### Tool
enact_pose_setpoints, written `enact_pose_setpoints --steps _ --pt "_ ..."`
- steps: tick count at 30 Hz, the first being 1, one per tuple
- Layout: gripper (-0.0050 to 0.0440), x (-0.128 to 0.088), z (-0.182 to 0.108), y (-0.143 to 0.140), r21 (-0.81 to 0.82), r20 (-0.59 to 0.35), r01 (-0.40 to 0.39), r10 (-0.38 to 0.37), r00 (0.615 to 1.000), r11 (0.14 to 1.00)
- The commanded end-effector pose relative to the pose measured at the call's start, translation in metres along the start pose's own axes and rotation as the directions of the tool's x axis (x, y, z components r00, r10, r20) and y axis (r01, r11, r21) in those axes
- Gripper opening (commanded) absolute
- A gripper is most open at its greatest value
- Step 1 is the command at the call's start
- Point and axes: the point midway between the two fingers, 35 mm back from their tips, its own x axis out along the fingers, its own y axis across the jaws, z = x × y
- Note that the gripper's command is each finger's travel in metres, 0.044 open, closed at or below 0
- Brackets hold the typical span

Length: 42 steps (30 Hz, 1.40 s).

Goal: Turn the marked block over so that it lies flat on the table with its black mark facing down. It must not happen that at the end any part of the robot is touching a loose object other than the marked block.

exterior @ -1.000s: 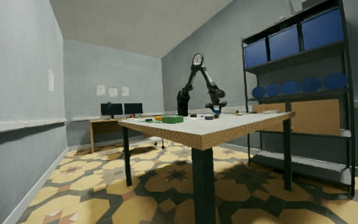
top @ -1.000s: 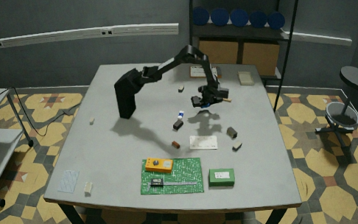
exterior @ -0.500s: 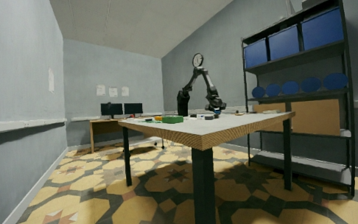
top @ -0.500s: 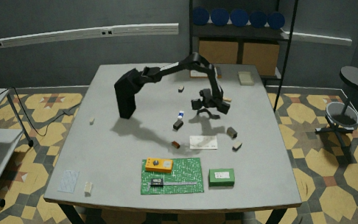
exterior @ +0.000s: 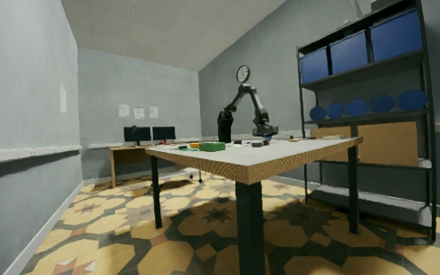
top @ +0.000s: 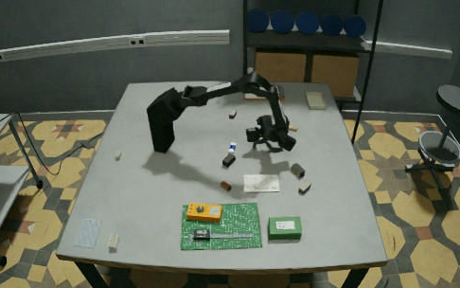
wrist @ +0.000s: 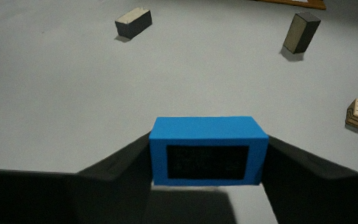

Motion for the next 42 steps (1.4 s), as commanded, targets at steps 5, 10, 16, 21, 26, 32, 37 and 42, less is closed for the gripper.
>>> enact_pose_setpoints --steps 5,10,16,21,26,32,37,42 --pt "-0.0050 -0.0047 0.0019 -0.0046 -0.013 -0.001 0.011 -0.011 1.000 1.000" --pt "-0.0050 -0.0047 0.0018 -0.0047 -0.013 -0.002 0.012 -0.012 1.000 1.000" --pt "-0.0050 -0.0047 0.0018 -0.0047 -0.013 -0.002 0.012 -0.012 1.000 1.000" --pt "-0.0050 -0.0047 0.0018 -0.0047 -0.013 -0.002 0.012 -0.012 1.000 1.000" --pt "-0.0050 -0.0047 0.0018 -0.0047 -0.013 -0.002 0.012 -0.012 1.000 1.000" --pt "-0.0050 -0.0044 0.0015 -0.0046 -0.013 -0.002 0.011 -0.011 1.000 1.000" --pt "-0.0050 -0.0032 0.0002 -0.0041 -0.012 0.000 0.007 -0.007 1.000 1.000" --pt "-0.0050 -0.0052 0.0009 -0.0059 -0.018 -0.005 0.009 -0.009 1.000 1.000"
